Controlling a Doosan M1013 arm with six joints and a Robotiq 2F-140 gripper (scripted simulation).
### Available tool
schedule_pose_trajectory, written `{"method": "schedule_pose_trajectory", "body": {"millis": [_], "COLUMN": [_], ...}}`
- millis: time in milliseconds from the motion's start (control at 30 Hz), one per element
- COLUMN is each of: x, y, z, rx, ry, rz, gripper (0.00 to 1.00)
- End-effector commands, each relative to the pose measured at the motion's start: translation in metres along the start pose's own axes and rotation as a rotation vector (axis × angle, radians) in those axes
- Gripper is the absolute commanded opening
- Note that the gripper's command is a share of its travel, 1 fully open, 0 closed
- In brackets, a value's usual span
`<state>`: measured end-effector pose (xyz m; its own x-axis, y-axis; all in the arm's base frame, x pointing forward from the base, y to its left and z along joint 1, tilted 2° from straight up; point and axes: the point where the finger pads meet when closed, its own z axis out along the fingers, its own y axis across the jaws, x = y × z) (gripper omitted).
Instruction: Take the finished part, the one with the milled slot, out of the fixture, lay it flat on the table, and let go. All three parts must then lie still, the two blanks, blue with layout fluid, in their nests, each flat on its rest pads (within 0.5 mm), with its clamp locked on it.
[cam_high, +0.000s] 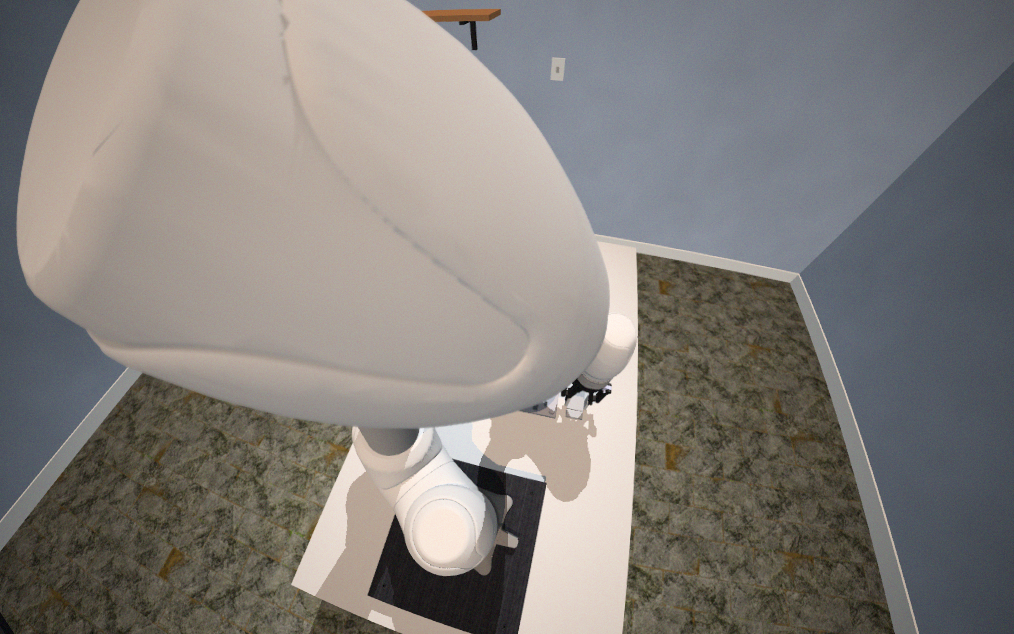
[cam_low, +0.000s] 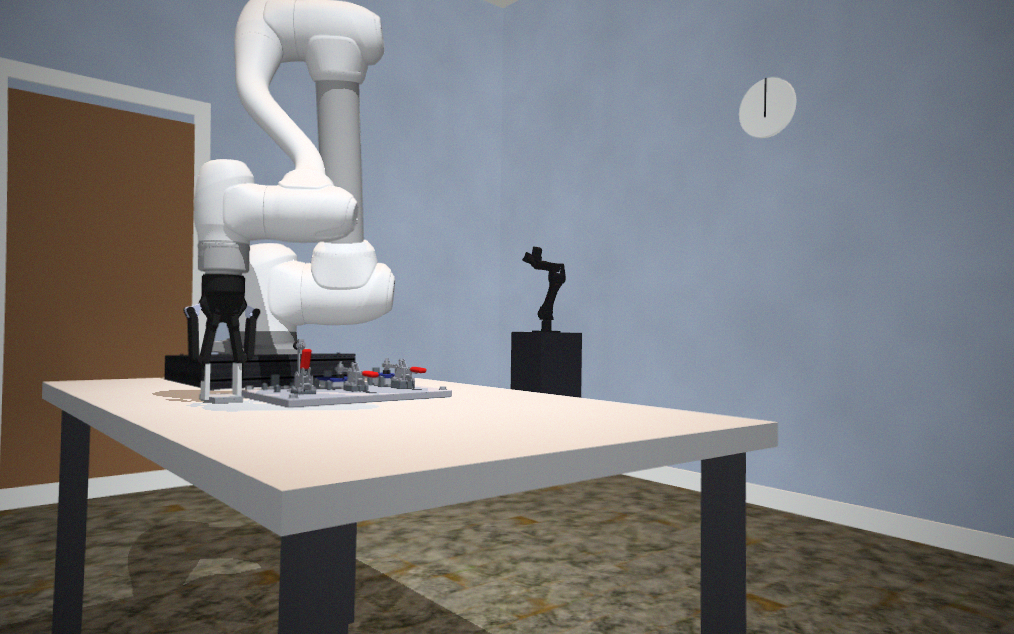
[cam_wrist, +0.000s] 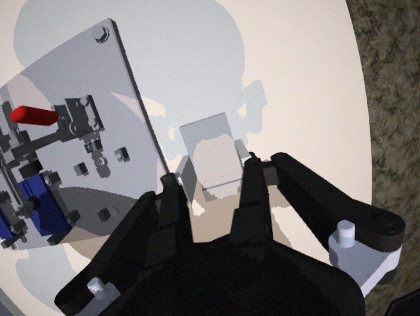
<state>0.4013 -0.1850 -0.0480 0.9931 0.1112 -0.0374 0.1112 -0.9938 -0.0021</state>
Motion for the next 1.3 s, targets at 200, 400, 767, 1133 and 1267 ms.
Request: {"method": "schedule_pose_trajectory", "body": {"millis": [200,400,767,1133,1267], "x": [0.0000,0.0000,0.0000,0.0000,0.0000], "y": [0.0000,0.0000,0.0000,0.0000,0.0000], "z": [-0.0001,-0.0001,-0.0001,-0.0001,-0.0001], "rx": [0.000,0.000,0.000,0.000,0.000], "ry": [0.000,0.000,0.000,0.000,0.000], "rz": [0.000,0.000,0.000,0.000,0.000], "gripper": [0.00,0.47,0.47,0.47,0.47]}}
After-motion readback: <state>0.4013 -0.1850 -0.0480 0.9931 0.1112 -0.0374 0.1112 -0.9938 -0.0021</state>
